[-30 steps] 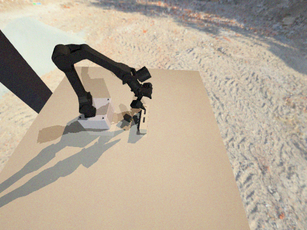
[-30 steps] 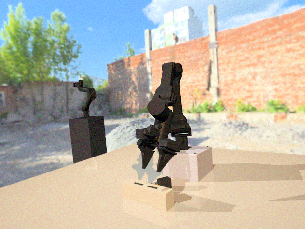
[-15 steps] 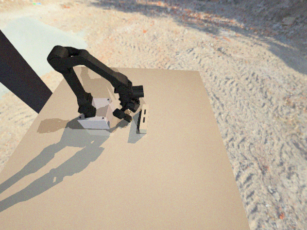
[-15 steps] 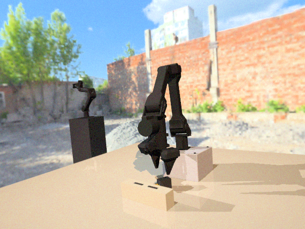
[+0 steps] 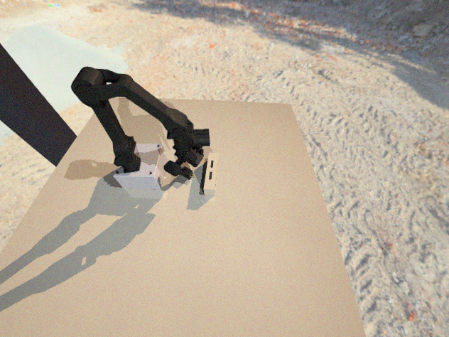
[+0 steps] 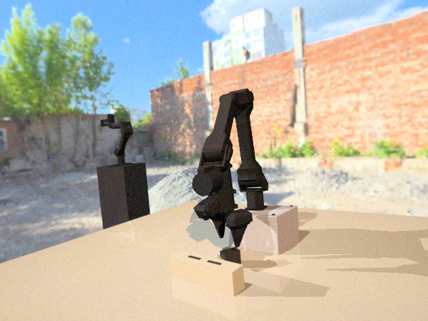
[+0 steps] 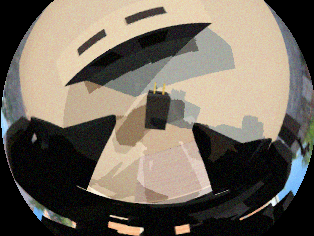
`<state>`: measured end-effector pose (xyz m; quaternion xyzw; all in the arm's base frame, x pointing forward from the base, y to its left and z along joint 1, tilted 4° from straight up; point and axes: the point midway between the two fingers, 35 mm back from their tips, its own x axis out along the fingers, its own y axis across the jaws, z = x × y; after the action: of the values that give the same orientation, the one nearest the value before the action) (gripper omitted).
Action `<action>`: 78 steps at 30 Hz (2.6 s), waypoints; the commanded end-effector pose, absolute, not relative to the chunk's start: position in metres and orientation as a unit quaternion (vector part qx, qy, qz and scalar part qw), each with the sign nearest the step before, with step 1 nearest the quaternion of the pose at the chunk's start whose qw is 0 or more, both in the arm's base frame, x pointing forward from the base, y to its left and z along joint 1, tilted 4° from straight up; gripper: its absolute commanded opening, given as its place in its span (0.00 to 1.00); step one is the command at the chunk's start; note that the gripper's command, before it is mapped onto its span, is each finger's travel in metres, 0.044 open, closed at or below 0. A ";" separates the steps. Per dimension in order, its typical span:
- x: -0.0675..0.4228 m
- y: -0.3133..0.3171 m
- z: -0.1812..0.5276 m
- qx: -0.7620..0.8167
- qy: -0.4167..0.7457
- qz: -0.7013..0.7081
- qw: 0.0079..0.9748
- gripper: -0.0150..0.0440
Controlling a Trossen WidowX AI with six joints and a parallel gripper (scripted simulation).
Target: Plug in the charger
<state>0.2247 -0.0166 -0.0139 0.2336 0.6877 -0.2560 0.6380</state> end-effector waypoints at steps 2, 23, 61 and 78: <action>0.221 -0.016 -0.022 0.233 0.693 -0.255 0.633 1.00; 0.221 -0.017 -0.053 0.233 0.693 -0.255 0.633 1.00; 0.222 -0.018 -0.063 0.233 0.690 -0.256 0.635 0.25; 0.218 -0.014 -0.014 0.232 0.693 -0.254 0.633 0.25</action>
<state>0.2181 -0.0157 -0.0191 0.2304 0.6941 -0.2563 0.6321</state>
